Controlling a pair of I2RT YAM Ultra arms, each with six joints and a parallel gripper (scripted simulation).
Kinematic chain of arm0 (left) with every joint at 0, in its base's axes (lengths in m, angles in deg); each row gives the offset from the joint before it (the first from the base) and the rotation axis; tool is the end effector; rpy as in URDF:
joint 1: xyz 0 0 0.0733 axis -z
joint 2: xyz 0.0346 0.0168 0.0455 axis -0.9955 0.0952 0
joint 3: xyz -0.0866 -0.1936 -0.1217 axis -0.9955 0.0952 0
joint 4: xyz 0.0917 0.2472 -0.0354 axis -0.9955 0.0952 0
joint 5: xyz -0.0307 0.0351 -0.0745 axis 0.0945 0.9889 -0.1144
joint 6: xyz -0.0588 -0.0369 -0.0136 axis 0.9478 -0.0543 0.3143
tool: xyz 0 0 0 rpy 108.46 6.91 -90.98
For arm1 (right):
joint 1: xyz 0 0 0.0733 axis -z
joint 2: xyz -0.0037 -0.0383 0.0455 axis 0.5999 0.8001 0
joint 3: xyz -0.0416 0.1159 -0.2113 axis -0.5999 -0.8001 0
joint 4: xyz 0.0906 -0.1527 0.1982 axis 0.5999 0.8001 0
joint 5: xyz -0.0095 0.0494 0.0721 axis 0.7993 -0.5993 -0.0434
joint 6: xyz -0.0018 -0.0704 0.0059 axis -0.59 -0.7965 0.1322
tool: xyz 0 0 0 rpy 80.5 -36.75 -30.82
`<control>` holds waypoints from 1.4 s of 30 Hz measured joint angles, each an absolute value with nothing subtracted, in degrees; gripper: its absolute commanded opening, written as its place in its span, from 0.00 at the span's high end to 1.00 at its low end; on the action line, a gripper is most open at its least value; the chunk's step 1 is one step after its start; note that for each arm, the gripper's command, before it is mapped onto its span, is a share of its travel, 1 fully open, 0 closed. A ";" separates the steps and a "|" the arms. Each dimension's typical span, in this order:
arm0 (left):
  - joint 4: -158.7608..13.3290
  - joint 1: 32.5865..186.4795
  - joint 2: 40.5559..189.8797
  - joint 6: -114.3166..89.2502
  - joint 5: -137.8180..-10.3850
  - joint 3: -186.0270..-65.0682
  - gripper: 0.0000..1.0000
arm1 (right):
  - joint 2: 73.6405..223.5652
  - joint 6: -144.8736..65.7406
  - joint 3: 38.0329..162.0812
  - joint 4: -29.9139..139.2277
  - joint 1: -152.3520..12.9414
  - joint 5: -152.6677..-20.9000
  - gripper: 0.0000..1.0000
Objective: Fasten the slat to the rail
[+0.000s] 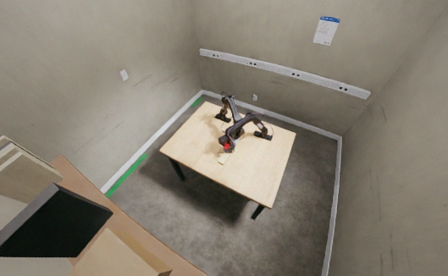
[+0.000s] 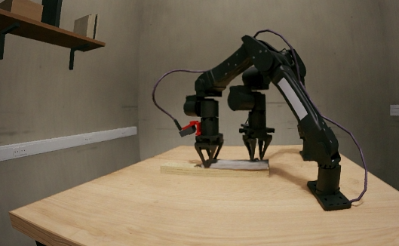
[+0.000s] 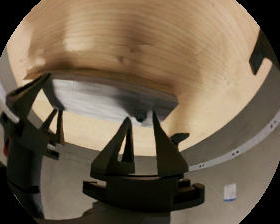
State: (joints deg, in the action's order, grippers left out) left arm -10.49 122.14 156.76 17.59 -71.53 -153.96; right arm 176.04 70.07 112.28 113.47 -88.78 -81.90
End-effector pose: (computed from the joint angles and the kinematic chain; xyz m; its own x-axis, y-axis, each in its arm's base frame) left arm 0.3269 -0.2504 0.1338 -0.9947 0.1011 -0.0170 0.1013 0.9948 -0.0100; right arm 0.2210 0.2827 0.1488 -0.5330 0.8461 -0.0066 0.8461 0.5330 0.0077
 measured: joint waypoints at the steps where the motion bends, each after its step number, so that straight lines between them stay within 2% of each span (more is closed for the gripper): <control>1: -10.49 122.14 156.76 17.59 -71.53 -153.96 0.28 | 176.04 70.07 112.28 113.47 -88.78 -81.90 0.66; 14: -10.49 122.14 156.76 17.59 -71.53 -153.96 0.28 | 176.04 70.01 112.28 113.47 -88.78 -81.90 0.66; 19: -10.49 122.14 156.76 17.59 -71.53 -153.96 0.28 | 176.04 64.04 112.28 113.47 -88.78 -81.90 0.66; 42: -10.51 122.12 156.76 17.59 -71.53 -153.98 0.28 | 176.04 4.44 112.26 113.73 -88.81 -81.93 0.66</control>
